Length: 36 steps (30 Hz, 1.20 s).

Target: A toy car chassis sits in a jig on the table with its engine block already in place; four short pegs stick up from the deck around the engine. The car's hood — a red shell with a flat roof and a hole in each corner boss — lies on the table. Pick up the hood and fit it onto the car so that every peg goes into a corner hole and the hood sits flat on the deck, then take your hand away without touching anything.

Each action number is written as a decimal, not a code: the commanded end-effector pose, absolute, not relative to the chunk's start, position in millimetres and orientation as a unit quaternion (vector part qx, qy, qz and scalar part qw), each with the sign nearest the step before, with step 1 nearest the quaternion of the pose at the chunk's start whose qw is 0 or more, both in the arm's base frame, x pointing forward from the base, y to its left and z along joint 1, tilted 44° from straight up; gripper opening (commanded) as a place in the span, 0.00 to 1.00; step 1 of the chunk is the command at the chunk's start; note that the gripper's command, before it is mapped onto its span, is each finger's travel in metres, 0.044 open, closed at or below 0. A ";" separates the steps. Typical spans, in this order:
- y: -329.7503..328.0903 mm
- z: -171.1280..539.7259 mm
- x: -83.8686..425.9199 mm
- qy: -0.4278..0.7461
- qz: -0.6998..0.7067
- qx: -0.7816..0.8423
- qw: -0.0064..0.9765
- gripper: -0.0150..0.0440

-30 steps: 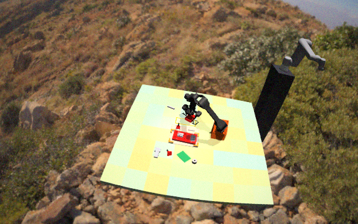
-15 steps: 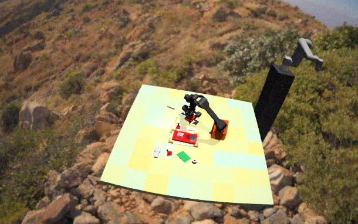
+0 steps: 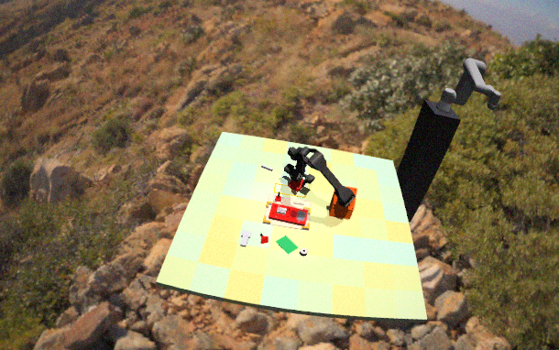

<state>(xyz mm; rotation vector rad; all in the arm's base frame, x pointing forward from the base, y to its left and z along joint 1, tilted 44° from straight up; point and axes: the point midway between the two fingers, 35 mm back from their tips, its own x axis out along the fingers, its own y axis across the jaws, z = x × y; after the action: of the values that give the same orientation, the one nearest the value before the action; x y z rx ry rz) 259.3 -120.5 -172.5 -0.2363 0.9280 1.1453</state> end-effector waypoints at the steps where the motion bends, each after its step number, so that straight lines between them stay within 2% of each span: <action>1: -120.9 -172.1 259.2 0.422 0.521 -0.107 0.734 0.63; 9: -127.5 -165.1 258.2 0.422 0.521 -0.108 0.734 0.28; 10: -129.0 -163.7 258.0 0.422 0.521 -0.108 0.734 0.25; 36: -177.4 -112.4 250.6 0.423 0.520 -0.108 0.734 0.25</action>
<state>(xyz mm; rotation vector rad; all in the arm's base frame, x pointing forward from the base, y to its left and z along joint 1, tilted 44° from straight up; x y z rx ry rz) 249.0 -167.7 -120.6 -0.2140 0.9335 1.1551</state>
